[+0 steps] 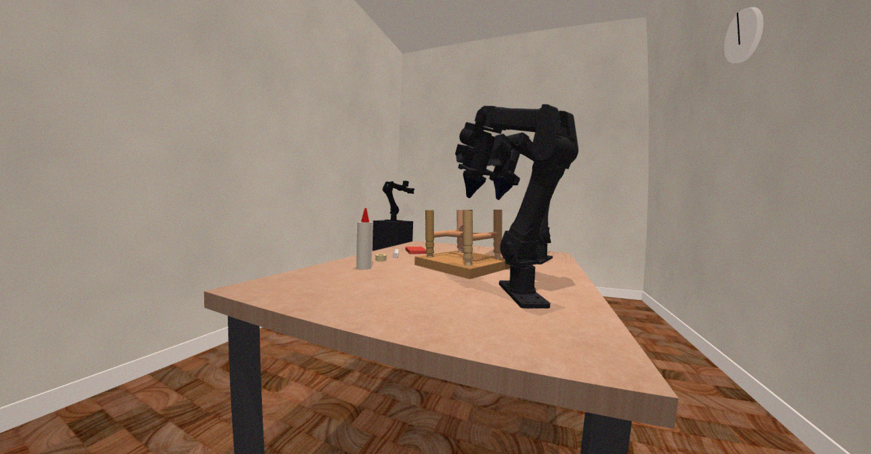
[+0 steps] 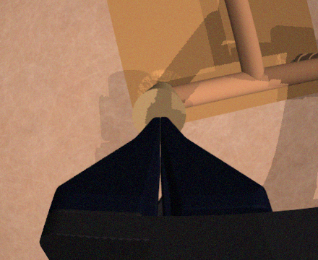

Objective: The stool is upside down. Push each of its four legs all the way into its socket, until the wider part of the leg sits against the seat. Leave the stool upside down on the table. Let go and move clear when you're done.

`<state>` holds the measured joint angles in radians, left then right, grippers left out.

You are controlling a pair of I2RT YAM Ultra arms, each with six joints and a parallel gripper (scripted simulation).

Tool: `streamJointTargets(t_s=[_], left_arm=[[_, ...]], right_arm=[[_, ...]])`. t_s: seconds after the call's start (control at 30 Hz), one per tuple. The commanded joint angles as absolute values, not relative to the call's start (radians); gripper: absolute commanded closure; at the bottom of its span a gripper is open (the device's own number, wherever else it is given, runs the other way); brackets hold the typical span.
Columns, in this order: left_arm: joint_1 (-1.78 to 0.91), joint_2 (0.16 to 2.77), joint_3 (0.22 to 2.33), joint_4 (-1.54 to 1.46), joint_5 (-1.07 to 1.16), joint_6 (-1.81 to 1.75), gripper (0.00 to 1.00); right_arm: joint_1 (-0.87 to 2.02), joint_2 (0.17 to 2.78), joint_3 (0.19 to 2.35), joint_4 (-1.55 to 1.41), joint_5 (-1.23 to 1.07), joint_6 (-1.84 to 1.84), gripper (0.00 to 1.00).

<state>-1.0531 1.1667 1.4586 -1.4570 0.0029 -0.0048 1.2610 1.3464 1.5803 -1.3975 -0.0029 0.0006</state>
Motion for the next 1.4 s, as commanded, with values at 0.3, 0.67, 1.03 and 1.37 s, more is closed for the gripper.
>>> streamJointTargets(t_s=[0.3, 0.67, 1.03, 1.37], left_arm=[[-1.043, 1.163, 1.436, -1.461, -0.008, -0.005, 1.00], [-1.051, 1.119, 1.371, -1.401, -0.002, -0.001, 1.00], [-1.047, 1.101, 1.302, -1.353, -0.001, 0.001, 1.00], [-1.050, 1.093, 1.299, -1.337, -0.001, -0.001, 1.00]], right_arm=[[1.250, 1.324, 1.636, -1.415, 0.000, -0.005, 1.00], [1.261, 1.324, 1.636, -1.411, -0.001, -0.005, 1.00], [1.261, 1.324, 1.636, -1.411, -0.001, -0.005, 1.00], [1.263, 1.316, 1.560, -1.376, -0.001, -0.006, 1.00]])
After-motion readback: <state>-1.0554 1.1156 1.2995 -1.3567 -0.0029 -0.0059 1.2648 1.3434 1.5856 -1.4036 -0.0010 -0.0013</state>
